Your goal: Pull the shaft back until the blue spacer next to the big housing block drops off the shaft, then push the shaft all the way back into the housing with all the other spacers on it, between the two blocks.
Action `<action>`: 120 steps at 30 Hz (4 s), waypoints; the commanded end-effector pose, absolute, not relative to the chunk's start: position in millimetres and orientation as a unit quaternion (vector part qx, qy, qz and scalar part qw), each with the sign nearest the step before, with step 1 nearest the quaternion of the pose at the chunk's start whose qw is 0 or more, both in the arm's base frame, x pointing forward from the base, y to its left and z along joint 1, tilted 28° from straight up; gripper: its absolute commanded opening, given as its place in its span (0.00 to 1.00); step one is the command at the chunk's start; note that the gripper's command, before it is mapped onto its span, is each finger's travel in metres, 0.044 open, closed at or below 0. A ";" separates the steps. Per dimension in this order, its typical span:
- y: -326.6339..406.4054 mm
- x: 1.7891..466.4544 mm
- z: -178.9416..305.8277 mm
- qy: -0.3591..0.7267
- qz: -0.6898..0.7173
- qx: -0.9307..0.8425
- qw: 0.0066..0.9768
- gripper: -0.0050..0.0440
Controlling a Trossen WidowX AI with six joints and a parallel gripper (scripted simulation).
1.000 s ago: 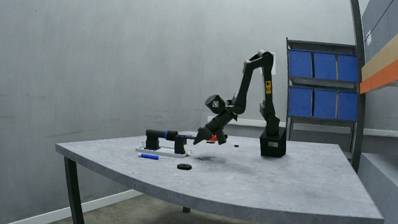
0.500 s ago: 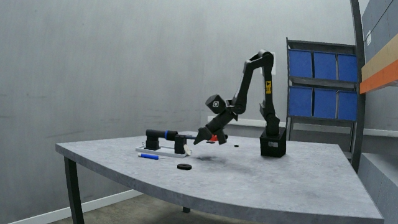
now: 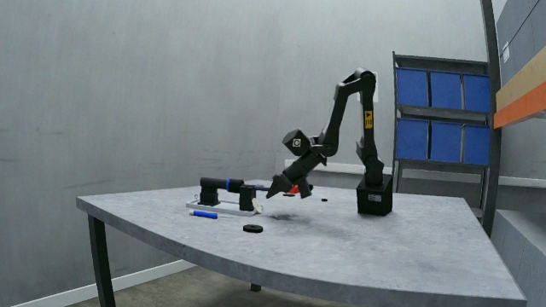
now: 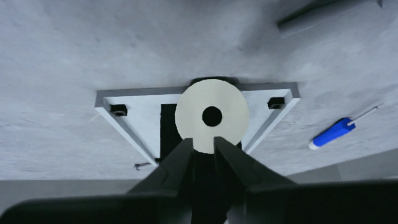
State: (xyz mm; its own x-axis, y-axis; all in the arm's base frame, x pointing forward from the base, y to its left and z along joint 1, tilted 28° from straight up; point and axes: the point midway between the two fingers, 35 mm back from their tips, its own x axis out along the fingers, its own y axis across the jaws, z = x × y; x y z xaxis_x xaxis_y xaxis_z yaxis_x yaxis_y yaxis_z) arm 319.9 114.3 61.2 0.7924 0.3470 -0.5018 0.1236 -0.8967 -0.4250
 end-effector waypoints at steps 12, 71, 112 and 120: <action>114.0 319.4 68.1 -0.128 0.284 -0.931 0.190 0.00; 113.7 313.6 67.0 -0.128 0.285 -0.931 0.191 0.00; 113.5 309.7 66.2 -0.128 0.285 -0.931 0.190 0.00; 113.6 309.4 66.1 -0.128 0.285 -0.931 0.191 0.00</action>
